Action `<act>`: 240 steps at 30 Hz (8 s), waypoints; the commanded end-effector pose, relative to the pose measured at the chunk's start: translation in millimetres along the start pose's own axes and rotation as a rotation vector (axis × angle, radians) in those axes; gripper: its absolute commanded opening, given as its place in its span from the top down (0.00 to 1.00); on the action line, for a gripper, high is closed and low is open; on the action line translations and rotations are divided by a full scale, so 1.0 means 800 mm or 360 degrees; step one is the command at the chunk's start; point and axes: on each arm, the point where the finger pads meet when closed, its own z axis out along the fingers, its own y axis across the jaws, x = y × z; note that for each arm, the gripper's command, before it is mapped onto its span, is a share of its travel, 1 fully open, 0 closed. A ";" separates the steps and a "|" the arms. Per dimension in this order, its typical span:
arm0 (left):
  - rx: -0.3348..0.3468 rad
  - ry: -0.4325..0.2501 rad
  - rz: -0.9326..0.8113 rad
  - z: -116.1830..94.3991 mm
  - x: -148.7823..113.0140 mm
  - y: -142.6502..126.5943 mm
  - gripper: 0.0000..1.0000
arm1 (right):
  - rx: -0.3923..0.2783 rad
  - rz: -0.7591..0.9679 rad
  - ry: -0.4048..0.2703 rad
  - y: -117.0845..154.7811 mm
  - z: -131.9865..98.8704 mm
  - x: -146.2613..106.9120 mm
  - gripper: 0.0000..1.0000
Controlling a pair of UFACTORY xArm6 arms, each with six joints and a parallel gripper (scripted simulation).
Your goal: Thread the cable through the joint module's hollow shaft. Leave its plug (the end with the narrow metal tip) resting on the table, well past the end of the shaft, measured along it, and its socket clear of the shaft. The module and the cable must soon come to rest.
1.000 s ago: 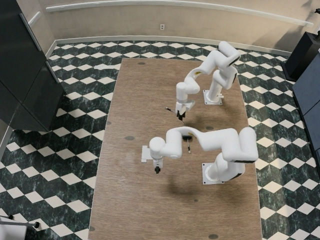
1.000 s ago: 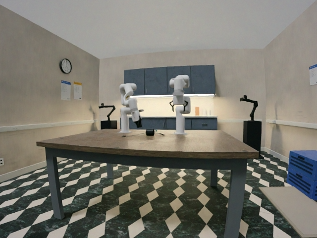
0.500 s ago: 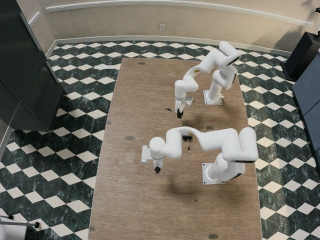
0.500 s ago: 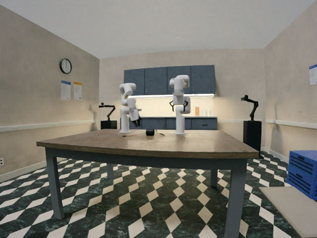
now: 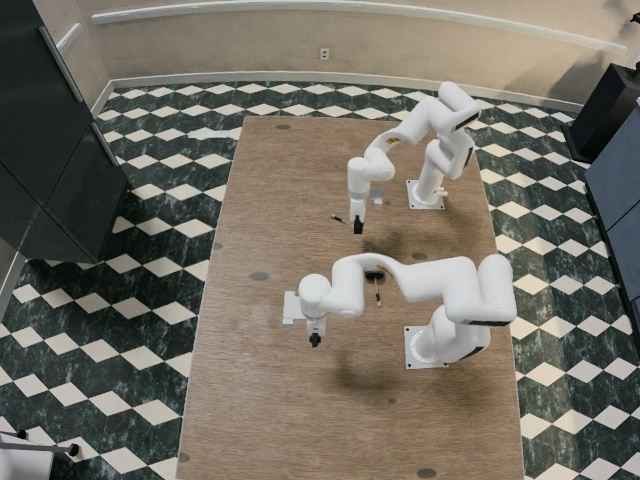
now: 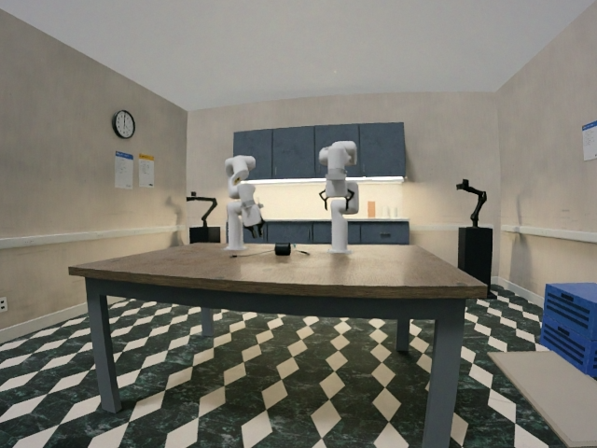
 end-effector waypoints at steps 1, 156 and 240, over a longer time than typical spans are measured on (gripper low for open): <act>-0.0007 0.0034 -0.0001 -0.008 0.005 -0.001 0.00 | -0.0013 -0.0157 -0.0032 0.000 -0.013 -0.012 0.65; -0.0008 0.0035 0.0000 -0.008 0.005 -0.001 0.00 | 0.0290 -0.3318 0.0094 -0.134 -0.157 -0.110 0.65; -0.0008 0.0035 0.0001 -0.008 0.005 -0.001 0.00 | 0.0326 -0.4975 0.0582 -0.237 -0.243 -0.128 0.65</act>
